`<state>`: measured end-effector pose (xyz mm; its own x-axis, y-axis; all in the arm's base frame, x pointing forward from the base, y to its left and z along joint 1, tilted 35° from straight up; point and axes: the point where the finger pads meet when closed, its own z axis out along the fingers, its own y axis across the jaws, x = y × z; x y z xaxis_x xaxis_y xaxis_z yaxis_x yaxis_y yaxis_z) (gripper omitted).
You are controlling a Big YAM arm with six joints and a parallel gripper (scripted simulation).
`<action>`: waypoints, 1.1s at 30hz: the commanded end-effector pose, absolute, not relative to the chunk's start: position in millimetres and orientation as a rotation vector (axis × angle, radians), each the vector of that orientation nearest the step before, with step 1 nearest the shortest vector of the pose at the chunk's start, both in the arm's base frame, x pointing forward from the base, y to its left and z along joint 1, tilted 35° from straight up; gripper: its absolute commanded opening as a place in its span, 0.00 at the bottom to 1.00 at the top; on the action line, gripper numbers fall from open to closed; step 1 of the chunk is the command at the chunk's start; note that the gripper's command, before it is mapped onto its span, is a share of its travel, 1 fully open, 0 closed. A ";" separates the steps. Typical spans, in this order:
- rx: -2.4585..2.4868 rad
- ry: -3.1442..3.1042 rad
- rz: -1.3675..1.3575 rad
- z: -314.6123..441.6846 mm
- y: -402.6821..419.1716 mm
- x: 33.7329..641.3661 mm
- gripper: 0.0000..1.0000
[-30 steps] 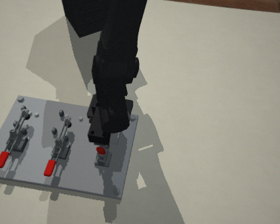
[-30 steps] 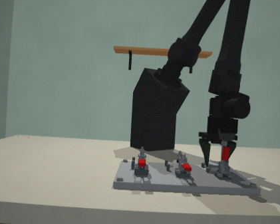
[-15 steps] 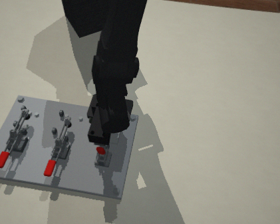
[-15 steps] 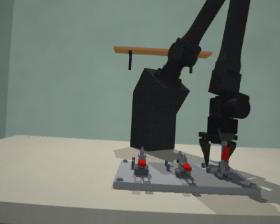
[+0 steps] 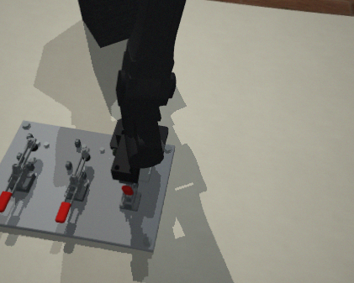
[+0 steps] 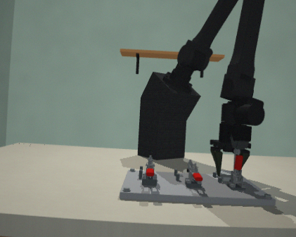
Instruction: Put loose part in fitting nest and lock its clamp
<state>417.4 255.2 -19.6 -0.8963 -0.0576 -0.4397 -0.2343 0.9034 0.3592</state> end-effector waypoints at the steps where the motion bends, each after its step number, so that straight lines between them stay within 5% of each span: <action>1: -0.220 2.619 0.573 -15.1 257.6 425.8 0.00; 33: -0.208 2.634 0.568 -16.7 253.9 424.0 0.00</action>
<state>420.0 256.5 -17.8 -0.8940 -0.0575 -0.4445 -0.2369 0.9024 0.3598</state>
